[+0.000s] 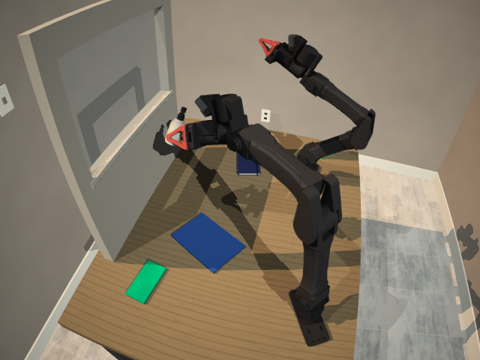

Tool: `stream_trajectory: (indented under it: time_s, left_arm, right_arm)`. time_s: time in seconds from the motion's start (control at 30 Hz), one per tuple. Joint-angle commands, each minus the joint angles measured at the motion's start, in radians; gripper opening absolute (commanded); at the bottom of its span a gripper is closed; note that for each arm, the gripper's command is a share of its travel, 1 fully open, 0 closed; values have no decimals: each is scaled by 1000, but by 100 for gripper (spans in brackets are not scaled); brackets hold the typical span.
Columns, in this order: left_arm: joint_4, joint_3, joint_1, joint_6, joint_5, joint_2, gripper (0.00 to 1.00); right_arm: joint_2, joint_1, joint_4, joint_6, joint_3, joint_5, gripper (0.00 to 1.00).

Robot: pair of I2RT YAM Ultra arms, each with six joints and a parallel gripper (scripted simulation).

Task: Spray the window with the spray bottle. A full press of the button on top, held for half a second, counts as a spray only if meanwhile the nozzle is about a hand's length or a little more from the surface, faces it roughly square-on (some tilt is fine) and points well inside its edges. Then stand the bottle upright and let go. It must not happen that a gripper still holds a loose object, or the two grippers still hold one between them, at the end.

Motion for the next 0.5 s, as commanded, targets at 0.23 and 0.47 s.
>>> stream_trajectory:
  time_s: [0.23,0.47]
  left_arm:
    - [28,37,-7,2,-1,-30,0]
    - [28,37,-7,2,-1,-30,0]
  right_arm:
    - [-101,-84,83,-12,42,64,0]
    - [-134,-201,157,-33,43,97,0]
